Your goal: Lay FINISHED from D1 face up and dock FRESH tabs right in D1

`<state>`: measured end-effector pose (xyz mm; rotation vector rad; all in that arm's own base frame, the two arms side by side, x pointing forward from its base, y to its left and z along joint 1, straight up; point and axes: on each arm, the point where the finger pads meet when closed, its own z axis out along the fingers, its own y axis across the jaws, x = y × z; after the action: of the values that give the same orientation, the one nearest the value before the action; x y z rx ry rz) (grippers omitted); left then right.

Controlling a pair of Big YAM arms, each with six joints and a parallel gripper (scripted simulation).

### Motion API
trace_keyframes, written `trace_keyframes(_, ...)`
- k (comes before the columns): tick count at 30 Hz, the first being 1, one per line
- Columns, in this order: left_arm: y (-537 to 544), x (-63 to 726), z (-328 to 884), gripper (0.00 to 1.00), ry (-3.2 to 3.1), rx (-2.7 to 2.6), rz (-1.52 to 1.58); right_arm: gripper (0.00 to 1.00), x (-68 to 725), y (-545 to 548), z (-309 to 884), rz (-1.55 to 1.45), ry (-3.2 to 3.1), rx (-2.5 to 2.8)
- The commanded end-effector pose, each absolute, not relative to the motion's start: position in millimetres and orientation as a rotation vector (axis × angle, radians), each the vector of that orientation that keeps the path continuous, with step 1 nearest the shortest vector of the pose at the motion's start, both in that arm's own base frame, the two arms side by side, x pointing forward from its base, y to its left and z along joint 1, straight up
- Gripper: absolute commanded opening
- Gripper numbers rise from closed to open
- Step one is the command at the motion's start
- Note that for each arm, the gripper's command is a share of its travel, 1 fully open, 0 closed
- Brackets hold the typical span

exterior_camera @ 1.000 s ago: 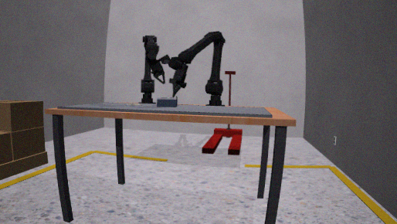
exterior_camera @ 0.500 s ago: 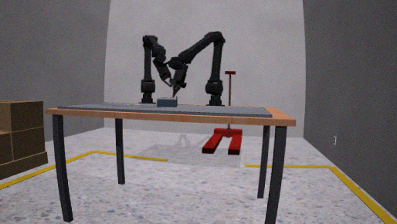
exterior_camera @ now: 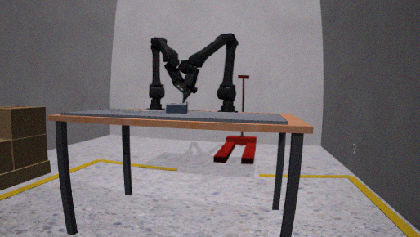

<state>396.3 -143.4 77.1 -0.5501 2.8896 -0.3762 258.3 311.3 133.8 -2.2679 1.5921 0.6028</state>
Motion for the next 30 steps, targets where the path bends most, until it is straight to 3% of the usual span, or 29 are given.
trace_keyframes(1, -129.4, 366.8, 20.8, 0.00, 3.010, -0.609, -0.277, 0.00, 268.0, 306.0, 131.2, 0.609, 1.642, -2.243)
trace_keyframes(30, -129.4, 366.8, 20.8, 0.00, 3.010, -0.609, -0.277, 0.00, 279.8, 298.1, 141.0, 0.598, 1.633, -2.234)
